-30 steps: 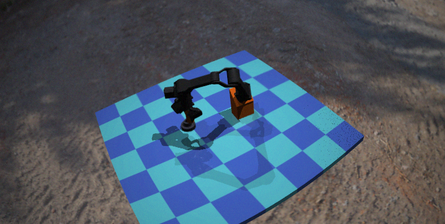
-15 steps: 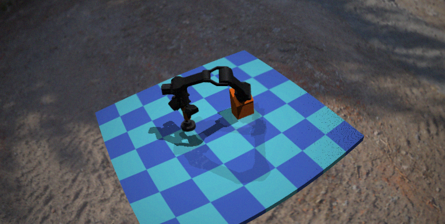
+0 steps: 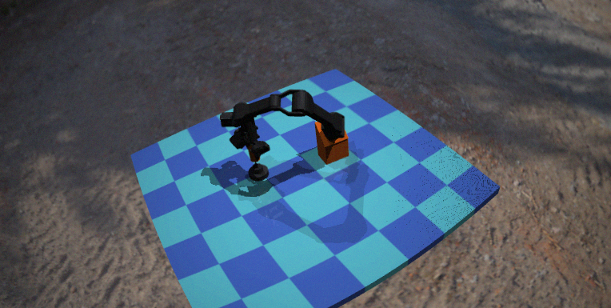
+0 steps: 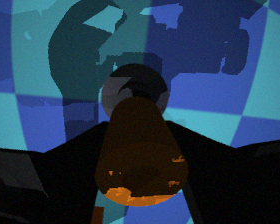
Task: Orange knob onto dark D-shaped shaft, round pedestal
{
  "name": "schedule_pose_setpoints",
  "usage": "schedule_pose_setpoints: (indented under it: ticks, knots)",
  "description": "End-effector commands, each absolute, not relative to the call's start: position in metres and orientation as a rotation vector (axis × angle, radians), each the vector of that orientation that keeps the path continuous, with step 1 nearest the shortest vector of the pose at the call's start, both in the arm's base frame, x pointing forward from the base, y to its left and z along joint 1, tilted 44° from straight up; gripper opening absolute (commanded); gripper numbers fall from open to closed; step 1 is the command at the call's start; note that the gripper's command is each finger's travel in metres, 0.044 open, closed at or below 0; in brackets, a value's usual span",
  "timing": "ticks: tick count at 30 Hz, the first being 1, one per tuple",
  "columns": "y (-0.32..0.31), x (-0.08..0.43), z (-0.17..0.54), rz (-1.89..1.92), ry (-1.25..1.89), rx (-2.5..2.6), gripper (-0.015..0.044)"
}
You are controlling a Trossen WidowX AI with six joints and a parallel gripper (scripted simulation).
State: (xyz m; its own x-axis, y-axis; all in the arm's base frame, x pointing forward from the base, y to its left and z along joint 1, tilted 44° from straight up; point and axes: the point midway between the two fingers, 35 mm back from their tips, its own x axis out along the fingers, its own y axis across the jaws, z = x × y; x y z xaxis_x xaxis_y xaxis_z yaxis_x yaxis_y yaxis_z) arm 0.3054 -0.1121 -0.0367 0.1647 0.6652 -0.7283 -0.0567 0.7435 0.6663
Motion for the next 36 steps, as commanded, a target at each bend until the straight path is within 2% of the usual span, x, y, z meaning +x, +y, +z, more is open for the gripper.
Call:
schedule_pose_setpoints:
  ticks: [1,36]
  knots:
    - [-0.108,0.306,-0.043,0.557,1.319,0.562,0.0]
    - [-0.099,0.309,-0.052,0.565,1.315,0.553,0.0]
